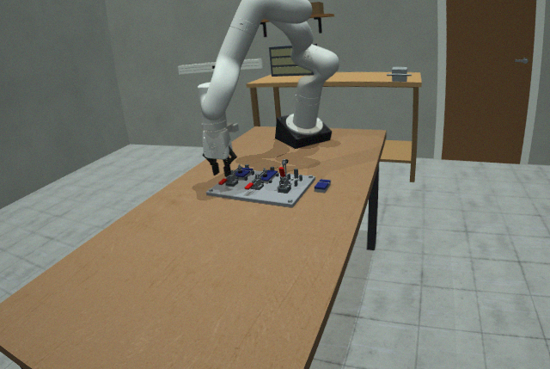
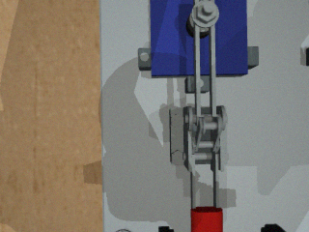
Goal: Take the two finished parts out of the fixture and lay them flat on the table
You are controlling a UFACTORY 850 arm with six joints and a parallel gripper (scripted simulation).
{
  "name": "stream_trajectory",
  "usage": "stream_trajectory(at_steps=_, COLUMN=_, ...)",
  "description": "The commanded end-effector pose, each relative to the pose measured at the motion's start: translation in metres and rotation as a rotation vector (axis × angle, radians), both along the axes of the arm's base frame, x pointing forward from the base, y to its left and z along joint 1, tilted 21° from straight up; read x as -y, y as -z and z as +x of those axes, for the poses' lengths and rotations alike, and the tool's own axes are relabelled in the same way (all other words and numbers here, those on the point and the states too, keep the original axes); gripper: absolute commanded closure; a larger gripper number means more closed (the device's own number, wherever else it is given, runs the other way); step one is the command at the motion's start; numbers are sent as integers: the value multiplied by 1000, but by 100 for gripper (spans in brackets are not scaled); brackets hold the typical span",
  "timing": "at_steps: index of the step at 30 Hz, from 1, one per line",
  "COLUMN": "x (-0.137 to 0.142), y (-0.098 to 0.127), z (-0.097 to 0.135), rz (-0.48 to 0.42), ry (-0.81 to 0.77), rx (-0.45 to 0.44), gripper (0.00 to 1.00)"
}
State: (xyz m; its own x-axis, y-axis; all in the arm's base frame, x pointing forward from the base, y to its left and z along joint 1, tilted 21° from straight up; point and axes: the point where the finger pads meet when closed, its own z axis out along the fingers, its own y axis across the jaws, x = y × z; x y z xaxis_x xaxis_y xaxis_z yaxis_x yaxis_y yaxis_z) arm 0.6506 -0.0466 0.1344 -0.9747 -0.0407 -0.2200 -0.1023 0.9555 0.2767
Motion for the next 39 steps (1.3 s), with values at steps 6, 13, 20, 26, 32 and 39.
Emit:
stream_trajectory(at_steps=6, x=-4, y=14, z=4, rz=0, ry=0, rx=2, gripper=52)
stream_trajectory(at_steps=13, x=-4, y=14, z=4, rz=0, ry=0, rx=2, gripper=52)
stream_trajectory(at_steps=20, x=-4, y=14, z=4, rz=0, ry=0, rx=2, gripper=52)
stream_trajectory(at_steps=26, x=-5, y=14, z=4, rz=0, ry=0, rx=2, gripper=52)
stream_trajectory(at_steps=32, x=-5, y=14, z=4, rz=0, ry=0, rx=2, gripper=52)
stream_trajectory(at_steps=39, x=-5, y=17, z=5, rz=0, ry=0, rx=2, gripper=52)
